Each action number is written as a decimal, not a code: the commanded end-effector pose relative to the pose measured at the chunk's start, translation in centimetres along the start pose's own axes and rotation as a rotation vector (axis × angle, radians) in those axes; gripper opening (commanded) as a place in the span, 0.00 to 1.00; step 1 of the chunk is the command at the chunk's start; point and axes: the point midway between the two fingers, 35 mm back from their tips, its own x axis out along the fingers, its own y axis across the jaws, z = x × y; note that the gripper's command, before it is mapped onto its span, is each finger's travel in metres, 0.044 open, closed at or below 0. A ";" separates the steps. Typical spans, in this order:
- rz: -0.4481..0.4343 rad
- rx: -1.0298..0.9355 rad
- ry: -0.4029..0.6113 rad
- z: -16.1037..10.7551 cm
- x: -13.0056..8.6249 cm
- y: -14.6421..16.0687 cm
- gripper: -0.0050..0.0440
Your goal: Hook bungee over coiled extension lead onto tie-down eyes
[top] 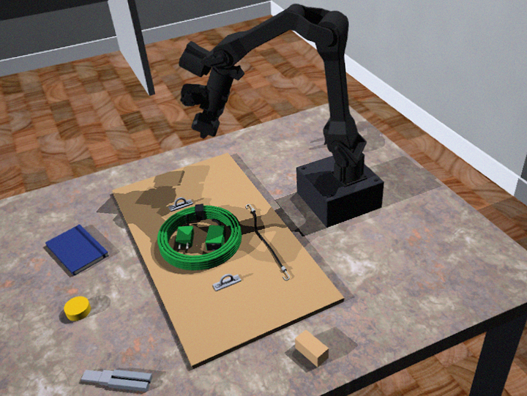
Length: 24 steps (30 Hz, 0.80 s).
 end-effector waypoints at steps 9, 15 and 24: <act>0.046 0.117 0.037 -0.1 0.4 5.1 0.41; 0.066 0.177 0.064 -0.4 0.6 7.9 0.41; 0.084 0.245 0.098 -1.1 0.6 11.0 0.41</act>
